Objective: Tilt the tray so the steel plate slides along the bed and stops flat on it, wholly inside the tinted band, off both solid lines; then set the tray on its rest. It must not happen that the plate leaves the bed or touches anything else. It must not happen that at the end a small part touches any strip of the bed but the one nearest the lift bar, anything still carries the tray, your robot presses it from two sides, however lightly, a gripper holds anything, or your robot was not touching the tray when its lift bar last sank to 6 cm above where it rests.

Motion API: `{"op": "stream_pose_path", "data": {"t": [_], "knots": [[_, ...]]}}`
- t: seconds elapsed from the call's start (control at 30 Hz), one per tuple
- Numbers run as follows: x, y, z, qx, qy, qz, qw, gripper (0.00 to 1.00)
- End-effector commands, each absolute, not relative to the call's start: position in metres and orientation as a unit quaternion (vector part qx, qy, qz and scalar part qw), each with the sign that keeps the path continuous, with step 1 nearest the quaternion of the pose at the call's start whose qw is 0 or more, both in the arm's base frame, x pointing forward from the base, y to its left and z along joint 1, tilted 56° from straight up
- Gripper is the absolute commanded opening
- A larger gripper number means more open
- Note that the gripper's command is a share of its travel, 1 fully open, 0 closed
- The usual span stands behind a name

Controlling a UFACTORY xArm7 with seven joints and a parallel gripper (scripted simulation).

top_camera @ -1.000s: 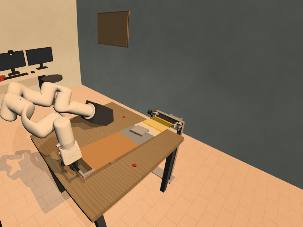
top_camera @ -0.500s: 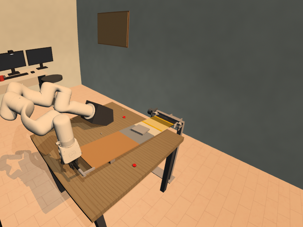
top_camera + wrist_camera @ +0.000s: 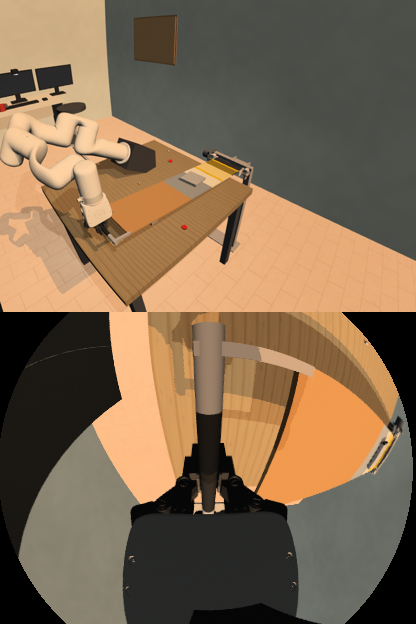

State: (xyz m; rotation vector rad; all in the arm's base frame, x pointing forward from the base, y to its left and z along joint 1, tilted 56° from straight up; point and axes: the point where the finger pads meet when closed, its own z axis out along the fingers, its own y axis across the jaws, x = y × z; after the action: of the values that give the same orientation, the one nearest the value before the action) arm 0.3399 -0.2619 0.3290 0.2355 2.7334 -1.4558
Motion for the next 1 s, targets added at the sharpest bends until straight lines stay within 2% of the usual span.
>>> {"op": "stream_pose_path", "data": {"t": [0.0,0.23,0.43,0.97], "knots": [[0.342,-0.260,0.330,0.074,0.880,-0.469,0.020,0.00],[0.346,-0.196,0.360,0.074,0.880,-0.469,0.020,0.00],[0.342,-0.255,0.333,0.074,0.880,-0.469,0.020,0.00],[0.342,-0.258,0.331,0.074,0.880,-0.469,0.020,0.00]]}}
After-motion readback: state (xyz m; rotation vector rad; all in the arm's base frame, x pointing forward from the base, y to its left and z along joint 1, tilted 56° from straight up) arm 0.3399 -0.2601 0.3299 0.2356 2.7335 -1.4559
